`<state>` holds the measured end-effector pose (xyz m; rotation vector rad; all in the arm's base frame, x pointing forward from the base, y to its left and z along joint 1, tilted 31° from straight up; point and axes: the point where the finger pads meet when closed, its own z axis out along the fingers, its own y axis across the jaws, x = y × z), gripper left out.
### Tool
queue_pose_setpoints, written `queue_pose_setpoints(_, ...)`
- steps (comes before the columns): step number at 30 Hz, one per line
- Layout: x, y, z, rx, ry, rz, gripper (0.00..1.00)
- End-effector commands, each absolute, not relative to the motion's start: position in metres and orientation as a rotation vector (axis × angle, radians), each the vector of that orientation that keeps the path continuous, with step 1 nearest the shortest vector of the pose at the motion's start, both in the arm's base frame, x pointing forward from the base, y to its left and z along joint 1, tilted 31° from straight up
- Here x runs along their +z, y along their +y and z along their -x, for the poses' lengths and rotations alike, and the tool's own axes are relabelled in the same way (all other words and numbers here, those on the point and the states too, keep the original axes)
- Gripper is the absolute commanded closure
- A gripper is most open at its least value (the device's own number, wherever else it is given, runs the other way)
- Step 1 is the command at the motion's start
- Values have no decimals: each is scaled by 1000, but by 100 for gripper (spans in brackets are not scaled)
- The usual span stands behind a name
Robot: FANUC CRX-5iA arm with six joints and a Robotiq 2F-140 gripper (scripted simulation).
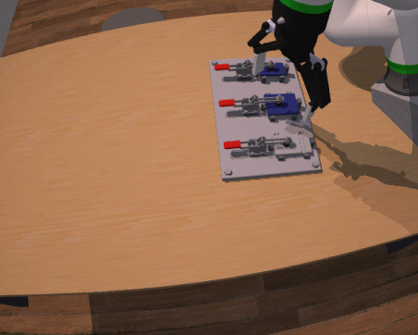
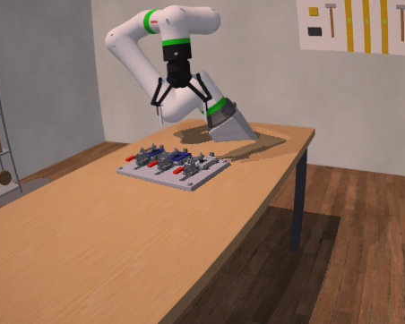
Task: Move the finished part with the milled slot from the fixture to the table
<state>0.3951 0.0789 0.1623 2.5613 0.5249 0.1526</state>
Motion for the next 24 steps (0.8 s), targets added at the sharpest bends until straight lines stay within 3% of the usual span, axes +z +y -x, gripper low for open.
queue_pose_setpoints(1, 162, 79, -395, 153, 525, -2561, 0)
queue_pose_setpoints(24, 163, 113, -379, 270, 90, -2631, 0)
